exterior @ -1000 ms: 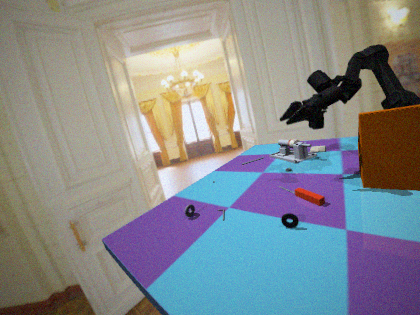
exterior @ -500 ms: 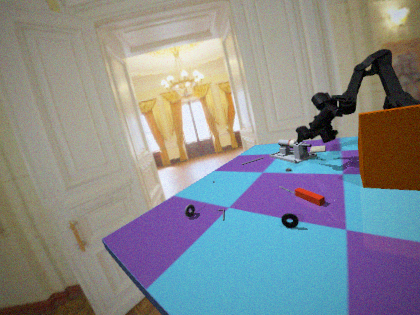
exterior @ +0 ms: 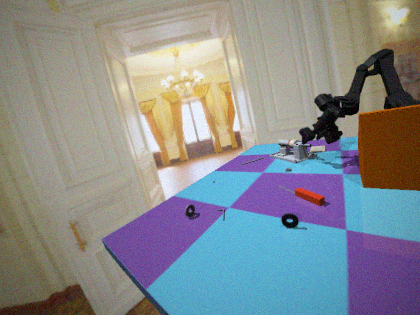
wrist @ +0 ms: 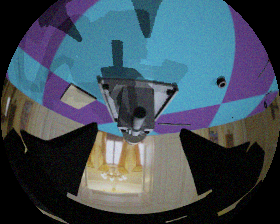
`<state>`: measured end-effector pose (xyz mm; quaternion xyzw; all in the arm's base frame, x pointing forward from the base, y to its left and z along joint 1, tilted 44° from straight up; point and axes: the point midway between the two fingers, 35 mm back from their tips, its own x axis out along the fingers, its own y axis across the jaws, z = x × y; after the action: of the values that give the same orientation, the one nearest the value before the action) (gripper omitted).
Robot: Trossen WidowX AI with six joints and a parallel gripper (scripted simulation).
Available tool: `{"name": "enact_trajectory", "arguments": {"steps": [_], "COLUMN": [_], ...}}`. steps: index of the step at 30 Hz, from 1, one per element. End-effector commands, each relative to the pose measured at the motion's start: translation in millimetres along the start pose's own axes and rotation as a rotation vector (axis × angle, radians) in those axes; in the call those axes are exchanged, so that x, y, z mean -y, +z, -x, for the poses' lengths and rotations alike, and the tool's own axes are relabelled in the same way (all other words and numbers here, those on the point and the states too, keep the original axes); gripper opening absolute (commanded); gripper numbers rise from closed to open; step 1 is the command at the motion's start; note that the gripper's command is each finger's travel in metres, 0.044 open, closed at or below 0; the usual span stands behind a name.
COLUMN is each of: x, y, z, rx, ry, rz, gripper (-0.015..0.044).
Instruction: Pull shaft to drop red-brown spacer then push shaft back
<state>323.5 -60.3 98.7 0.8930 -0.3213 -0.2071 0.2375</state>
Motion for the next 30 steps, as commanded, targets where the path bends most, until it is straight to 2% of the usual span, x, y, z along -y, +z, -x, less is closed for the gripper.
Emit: {"name": "enact_trajectory", "arguments": {"steps": [1, 30], "x": [-1.0, -1.1], "y": [2.2, 0.0], "z": [0.5, -1.6], "rx": [0.004, 0.003], "ry": [0.004, 0.004], "rz": [-0.001, -0.001], "gripper": [0.0440, 0.0440]}}
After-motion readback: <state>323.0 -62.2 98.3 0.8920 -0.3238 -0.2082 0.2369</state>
